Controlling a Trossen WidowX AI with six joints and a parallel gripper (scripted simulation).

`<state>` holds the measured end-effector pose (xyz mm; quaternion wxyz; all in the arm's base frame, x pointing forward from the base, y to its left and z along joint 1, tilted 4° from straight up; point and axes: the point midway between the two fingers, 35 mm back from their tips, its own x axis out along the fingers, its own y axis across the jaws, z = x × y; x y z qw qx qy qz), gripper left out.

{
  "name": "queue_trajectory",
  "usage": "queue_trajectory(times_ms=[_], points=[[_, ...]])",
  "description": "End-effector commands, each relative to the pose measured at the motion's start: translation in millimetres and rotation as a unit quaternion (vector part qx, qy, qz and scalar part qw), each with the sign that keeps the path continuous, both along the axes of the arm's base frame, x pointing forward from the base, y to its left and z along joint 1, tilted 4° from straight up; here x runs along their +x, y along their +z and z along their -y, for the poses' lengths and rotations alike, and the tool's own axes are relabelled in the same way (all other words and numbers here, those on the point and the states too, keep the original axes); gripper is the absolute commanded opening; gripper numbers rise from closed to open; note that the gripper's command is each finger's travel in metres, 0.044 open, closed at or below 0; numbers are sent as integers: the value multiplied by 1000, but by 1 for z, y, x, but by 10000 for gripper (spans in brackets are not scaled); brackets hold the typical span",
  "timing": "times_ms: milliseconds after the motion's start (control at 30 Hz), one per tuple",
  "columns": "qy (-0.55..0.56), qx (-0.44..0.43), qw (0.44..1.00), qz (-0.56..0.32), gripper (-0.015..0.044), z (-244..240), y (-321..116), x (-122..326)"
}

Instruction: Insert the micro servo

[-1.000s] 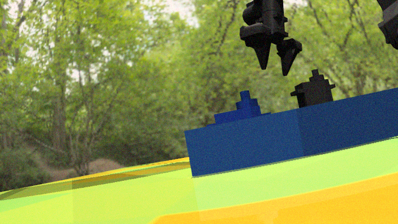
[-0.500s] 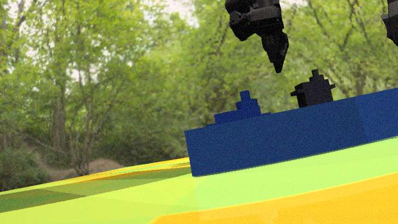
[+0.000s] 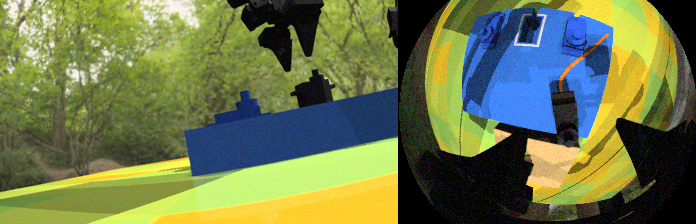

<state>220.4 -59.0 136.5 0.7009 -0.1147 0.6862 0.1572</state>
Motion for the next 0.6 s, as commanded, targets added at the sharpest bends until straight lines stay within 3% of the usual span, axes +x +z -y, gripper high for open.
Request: queue_trajectory(times_ms=[0,567], points=[[22,-5,1000,-3,440,-4,-2,-4],[22,-5,1000,-3,440,-6,-34,-3]])
